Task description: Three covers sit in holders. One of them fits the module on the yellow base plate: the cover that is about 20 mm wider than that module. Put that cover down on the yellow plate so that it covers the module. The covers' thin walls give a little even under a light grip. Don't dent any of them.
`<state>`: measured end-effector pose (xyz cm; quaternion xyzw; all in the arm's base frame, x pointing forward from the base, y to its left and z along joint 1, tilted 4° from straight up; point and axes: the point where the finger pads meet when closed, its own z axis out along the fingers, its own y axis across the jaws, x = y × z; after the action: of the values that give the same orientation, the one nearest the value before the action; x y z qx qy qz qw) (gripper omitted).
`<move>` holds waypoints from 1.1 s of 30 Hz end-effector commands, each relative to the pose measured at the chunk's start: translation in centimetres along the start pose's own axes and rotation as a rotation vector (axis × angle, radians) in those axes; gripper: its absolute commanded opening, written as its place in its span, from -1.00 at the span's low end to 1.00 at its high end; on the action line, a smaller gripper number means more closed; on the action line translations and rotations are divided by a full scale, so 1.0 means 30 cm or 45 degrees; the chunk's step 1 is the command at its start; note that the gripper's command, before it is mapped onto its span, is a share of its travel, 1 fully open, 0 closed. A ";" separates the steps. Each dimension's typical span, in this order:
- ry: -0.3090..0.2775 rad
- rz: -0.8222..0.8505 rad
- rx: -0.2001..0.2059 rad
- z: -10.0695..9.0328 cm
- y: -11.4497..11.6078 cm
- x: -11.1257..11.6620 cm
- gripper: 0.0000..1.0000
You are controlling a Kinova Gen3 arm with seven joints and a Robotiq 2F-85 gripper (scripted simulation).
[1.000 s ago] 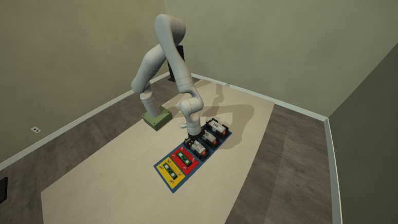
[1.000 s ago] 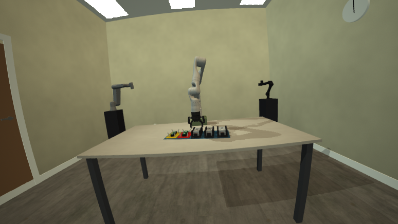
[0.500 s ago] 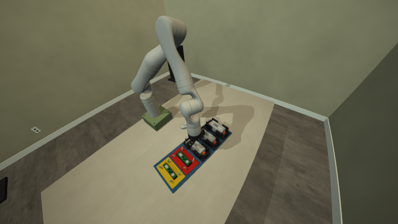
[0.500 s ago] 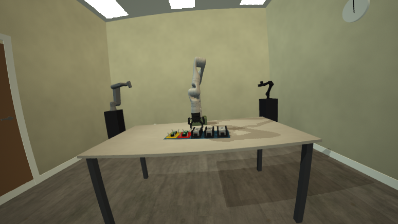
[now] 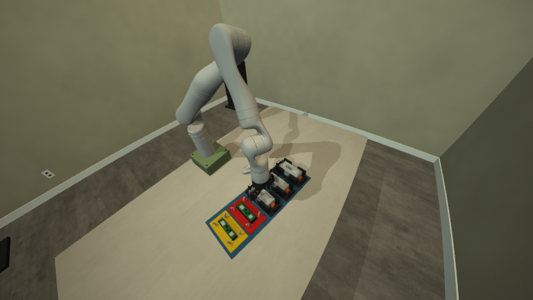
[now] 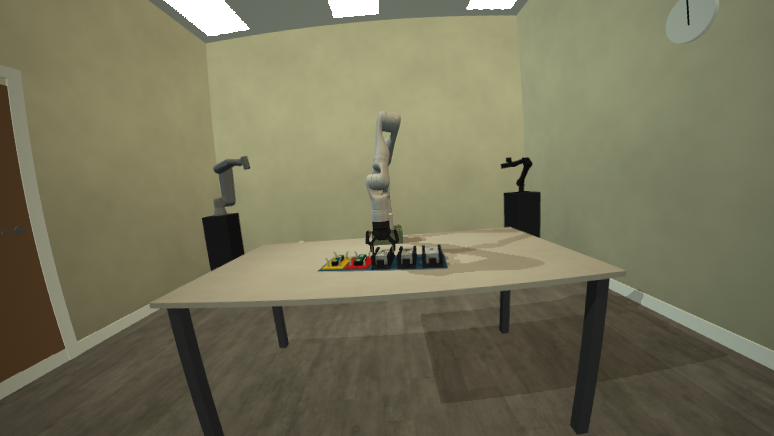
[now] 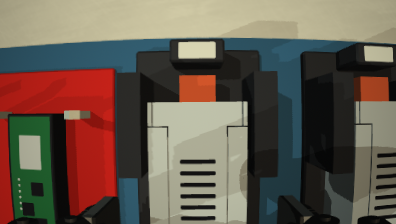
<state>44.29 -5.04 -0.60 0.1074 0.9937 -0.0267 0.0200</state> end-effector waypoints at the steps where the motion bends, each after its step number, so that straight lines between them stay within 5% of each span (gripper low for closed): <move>1: -0.002 0.000 -0.001 0.005 0.000 -0.002 1.00; 30: -0.002 0.000 -0.001 0.055 0.000 -0.002 1.00; 31: -0.002 0.000 -0.001 0.055 0.000 -0.002 0.39; 33: -0.002 0.000 -0.001 0.055 0.000 -0.002 0.39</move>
<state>44.36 -5.14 -2.32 0.1074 0.9937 -0.0267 0.0201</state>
